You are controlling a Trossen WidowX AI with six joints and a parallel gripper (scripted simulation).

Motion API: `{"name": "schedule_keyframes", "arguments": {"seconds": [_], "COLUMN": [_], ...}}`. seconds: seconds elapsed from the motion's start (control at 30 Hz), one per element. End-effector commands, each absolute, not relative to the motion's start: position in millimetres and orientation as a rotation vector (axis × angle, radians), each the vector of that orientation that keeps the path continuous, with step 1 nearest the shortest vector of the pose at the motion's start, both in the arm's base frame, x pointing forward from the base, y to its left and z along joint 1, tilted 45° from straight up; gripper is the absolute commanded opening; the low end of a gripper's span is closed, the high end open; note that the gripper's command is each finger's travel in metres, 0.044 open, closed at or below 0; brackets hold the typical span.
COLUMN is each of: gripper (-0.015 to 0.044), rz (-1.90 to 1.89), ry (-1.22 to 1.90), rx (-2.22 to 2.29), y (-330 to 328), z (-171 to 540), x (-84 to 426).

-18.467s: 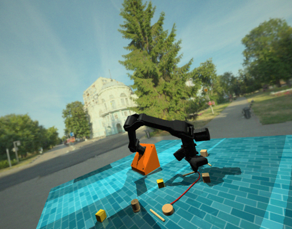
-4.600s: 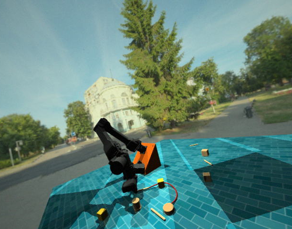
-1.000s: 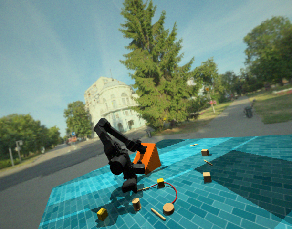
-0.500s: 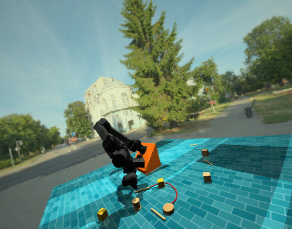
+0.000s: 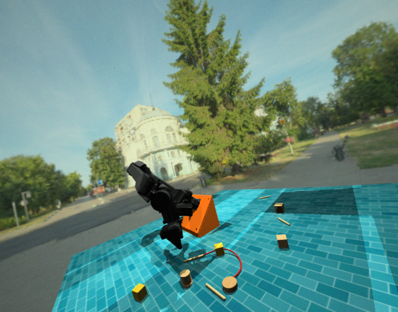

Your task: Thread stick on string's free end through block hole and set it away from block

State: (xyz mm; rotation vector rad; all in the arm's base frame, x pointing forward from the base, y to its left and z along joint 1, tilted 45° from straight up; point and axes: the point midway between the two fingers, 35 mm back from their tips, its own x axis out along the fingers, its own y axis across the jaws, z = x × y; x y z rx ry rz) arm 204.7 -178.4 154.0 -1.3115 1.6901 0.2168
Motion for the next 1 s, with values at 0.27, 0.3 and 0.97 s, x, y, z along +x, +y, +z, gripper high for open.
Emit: {"name": "schedule_keyframes", "arguments": {"seconds": [0.27, 0.3, 0.97], "gripper": [0.044, 0.044, 0.044], "rz": [0.222, 0.221, 0.221], "ry": [1.685, 1.685, 1.685], "rx": [-1.313, -1.312, -1.312], "y": [-160.5, -160.1, -160.1], "z": [170.4, 171.0, 171.0], "x": [207.0, 206.8, 206.8]}}
